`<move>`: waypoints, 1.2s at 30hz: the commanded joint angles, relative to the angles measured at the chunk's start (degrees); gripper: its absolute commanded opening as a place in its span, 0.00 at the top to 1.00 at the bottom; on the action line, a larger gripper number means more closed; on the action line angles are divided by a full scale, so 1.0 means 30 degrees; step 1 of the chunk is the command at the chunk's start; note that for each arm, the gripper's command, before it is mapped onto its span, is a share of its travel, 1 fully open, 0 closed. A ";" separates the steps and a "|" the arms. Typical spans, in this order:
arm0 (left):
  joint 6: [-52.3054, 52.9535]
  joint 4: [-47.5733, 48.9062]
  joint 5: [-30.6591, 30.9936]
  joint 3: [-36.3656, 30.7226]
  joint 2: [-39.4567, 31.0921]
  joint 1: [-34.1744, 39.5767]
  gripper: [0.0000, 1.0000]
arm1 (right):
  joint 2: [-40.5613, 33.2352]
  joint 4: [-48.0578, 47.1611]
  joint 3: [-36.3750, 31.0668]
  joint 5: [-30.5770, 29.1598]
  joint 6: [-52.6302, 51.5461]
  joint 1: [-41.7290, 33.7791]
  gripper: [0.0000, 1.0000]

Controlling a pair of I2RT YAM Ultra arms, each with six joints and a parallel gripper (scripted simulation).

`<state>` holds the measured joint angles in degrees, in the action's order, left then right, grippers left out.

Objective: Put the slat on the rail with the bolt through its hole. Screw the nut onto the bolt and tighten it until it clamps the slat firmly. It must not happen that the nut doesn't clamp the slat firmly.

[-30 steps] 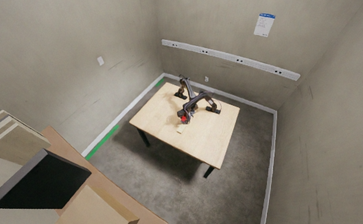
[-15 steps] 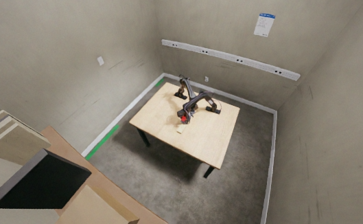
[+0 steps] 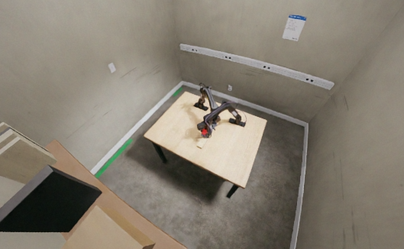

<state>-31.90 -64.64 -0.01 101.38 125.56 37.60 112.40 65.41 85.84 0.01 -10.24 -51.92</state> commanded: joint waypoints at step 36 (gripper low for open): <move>0.0023 0.0006 -0.0001 0.0081 -0.0160 -0.0002 0.28 | -0.0132 0.0452 0.0229 -0.0002 -0.0003 0.0000 0.00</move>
<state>-31.90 -64.64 -0.01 101.38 125.56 37.60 112.55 66.94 86.32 0.01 -10.24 -51.92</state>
